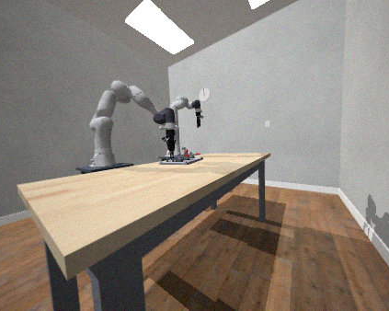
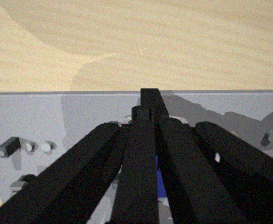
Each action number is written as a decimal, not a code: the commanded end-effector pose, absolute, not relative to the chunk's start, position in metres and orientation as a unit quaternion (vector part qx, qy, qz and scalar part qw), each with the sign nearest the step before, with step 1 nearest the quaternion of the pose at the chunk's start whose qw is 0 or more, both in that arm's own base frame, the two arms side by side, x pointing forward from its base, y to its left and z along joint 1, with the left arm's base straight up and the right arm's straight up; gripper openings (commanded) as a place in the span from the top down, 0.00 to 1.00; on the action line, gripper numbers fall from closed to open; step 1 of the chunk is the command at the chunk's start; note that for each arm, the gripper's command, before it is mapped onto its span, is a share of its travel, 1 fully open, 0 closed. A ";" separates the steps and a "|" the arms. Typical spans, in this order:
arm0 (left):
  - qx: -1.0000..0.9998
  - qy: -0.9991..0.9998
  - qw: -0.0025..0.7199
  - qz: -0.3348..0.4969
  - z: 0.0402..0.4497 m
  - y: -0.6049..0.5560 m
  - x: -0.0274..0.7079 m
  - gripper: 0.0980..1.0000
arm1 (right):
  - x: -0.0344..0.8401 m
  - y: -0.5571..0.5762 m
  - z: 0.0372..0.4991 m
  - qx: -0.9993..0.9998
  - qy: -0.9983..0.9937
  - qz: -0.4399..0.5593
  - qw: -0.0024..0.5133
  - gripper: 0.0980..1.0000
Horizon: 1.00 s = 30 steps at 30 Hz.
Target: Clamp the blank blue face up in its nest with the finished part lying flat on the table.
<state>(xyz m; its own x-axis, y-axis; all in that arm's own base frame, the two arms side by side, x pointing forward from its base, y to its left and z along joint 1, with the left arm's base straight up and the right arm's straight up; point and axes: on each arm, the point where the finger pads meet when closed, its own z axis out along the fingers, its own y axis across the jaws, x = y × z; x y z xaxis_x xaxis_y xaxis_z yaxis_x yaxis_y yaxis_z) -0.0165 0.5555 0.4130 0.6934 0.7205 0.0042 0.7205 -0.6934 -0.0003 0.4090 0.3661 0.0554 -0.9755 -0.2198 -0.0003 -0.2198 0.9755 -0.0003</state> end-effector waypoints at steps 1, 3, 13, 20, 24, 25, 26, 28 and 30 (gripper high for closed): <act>-0.920 -0.391 0.001 -0.002 0.413 0.555 -0.016 0.00 | 0.409 0.366 0.055 -0.112 0.994 0.000 0.000 1.00; -0.920 -0.391 0.001 -0.002 0.413 0.555 -0.016 0.00 | 0.409 0.366 0.055 -0.112 0.994 0.000 0.000 1.00; -0.920 -0.391 0.001 -0.002 0.413 0.555 -0.016 0.00 | 0.397 0.363 0.055 -0.112 0.994 0.000 0.000 1.00; -0.920 -0.391 0.001 -0.002 0.413 0.555 -0.016 0.00 | 0.391 0.362 0.055 -0.112 0.994 0.000 0.000 1.00; -0.920 -0.391 0.001 -0.002 0.413 0.555 -0.016 0.00 | 0.390 0.362 0.055 -0.112 0.994 0.000 0.000 1.00; -0.920 -0.391 0.001 -0.002 0.413 0.555 -0.016 0.00 | 0.390 0.362 0.055 -0.112 0.994 0.000 0.000 1.00; -0.920 -0.391 0.001 -0.002 0.413 0.555 -0.016 0.00 | 0.390 0.362 0.055 -0.112 0.994 0.000 0.000 1.00; -0.920 -0.391 0.001 -0.002 0.413 0.555 -0.016 0.00 | 0.390 0.362 0.056 -0.112 0.994 0.000 0.000 1.00; -0.920 -0.391 0.001 -0.002 0.413 0.555 -0.016 0.00 | 0.390 0.362 0.058 -0.112 0.994 0.000 0.000 1.00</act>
